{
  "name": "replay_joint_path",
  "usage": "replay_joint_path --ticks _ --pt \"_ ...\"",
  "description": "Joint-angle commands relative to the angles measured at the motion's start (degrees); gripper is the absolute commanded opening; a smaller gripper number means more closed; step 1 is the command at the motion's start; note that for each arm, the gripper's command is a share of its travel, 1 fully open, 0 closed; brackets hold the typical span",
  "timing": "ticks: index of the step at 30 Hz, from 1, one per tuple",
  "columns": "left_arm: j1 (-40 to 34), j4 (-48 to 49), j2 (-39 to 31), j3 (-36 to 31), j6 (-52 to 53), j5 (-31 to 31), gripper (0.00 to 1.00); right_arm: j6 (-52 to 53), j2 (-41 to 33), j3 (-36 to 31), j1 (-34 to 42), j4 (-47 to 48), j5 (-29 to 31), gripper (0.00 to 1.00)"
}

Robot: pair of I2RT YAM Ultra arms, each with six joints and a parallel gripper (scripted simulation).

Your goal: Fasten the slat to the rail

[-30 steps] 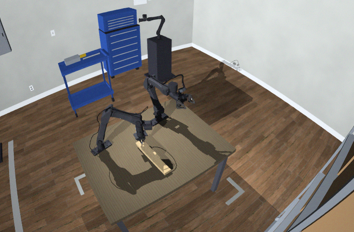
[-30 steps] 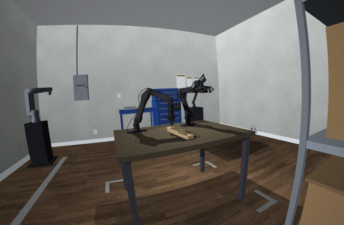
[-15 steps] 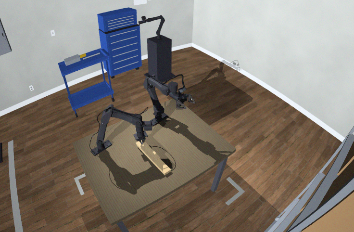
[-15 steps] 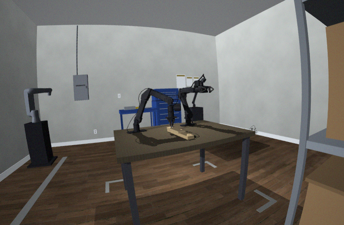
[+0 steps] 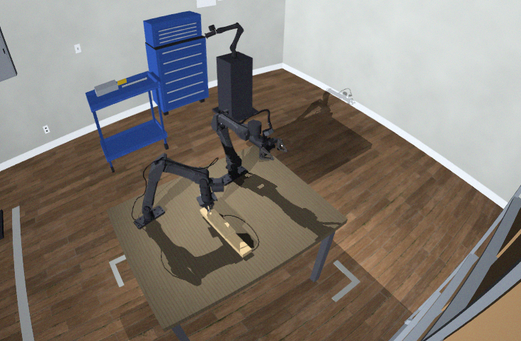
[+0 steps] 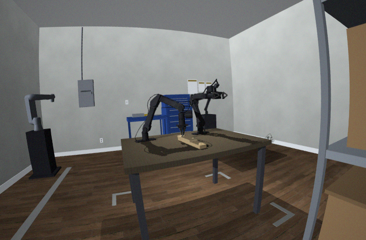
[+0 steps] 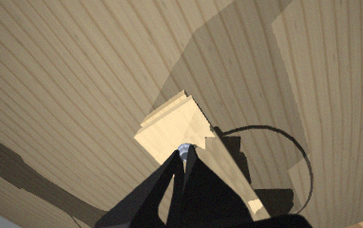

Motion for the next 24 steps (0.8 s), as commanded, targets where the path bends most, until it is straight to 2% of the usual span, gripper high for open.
replay_joint_path --ticks 1,14,24 --pt "0.34 0.41 -0.83 0.2 0.17 0.64 1.0 0.63 0.27 -1.55 0.56 1.93 -0.64 0.12" --pt "0.34 0.41 -0.83 0.2 0.17 0.64 1.0 1.21 0.23 -1.6 0.56 1.95 -0.63 0.12" --pt "0.34 0.41 -0.83 0.2 0.17 0.64 1.0 9.37 0.35 -1.44 0.54 1.78 -0.69 0.12"
